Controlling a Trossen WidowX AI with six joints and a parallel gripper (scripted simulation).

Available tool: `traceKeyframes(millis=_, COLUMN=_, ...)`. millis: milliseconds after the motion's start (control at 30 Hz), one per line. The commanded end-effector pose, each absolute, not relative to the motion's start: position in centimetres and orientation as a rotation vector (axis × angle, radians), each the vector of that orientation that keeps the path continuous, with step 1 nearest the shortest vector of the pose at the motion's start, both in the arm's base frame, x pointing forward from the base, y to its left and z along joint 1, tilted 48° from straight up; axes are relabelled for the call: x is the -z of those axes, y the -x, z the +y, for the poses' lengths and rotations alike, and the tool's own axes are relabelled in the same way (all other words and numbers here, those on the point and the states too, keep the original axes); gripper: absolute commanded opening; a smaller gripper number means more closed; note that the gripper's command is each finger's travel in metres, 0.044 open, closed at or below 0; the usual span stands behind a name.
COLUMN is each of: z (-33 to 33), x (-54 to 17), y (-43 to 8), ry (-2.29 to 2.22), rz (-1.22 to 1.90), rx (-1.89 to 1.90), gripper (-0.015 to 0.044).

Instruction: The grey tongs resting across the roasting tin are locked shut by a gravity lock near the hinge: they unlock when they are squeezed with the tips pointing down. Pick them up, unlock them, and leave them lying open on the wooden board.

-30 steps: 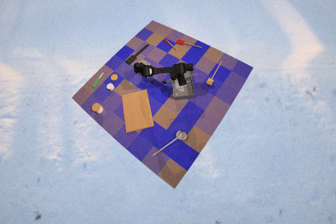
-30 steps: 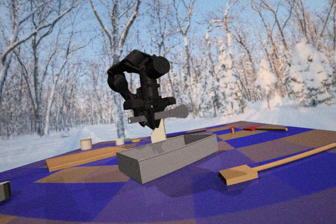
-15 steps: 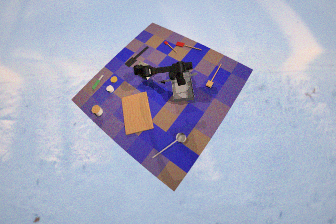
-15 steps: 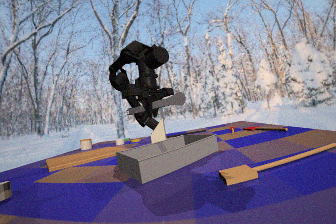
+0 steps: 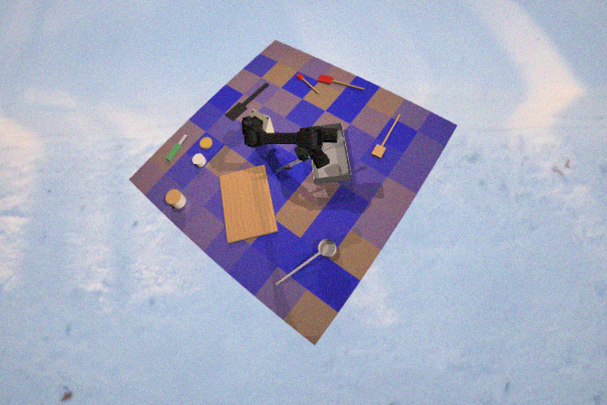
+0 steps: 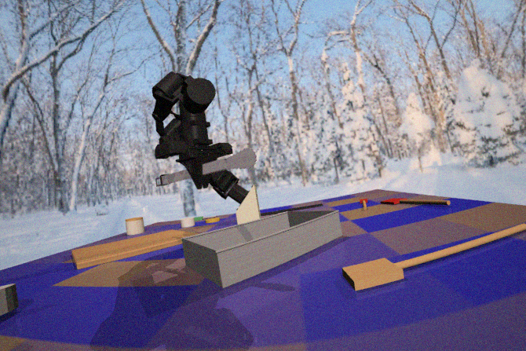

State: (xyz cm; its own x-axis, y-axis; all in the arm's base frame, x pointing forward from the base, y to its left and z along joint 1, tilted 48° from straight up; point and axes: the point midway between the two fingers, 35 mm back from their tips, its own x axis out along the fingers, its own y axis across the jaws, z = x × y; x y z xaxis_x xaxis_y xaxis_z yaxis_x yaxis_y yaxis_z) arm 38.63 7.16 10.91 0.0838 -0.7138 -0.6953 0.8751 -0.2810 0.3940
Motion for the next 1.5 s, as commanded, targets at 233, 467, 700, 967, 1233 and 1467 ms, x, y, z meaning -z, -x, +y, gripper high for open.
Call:
traceKeyframes(millis=233, z=2.1, x=-16.5, y=-37.2, ry=-0.822, rz=0.390, rx=1.484, gripper=-0.0150)
traceKeyframes(millis=467, z=-1.0, x=-19.6, y=-35.6, ry=-0.700, rz=0.487, rx=1.439, gripper=-0.0150)
traceKeyframes(millis=700, z=-4.0, x=-22.4, y=-33.6, ry=-0.575, rz=0.576, rx=1.393, gripper=-0.0150)
traceKeyframes(millis=967, z=-4.3, x=-22.7, y=-33.3, ry=-0.561, rz=0.586, rx=1.388, gripper=-0.0150)
traceKeyframes(millis=1233, z=-7.0, x=-24.6, y=-31.7, ry=-0.494, rz=0.672, rx=1.351, gripper=-0.0150)
traceKeyframes(millis=1467, z=-9.7, x=-26.7, y=-29.5, ry=-0.415, rz=0.758, rx=1.301, gripper=-0.0150)
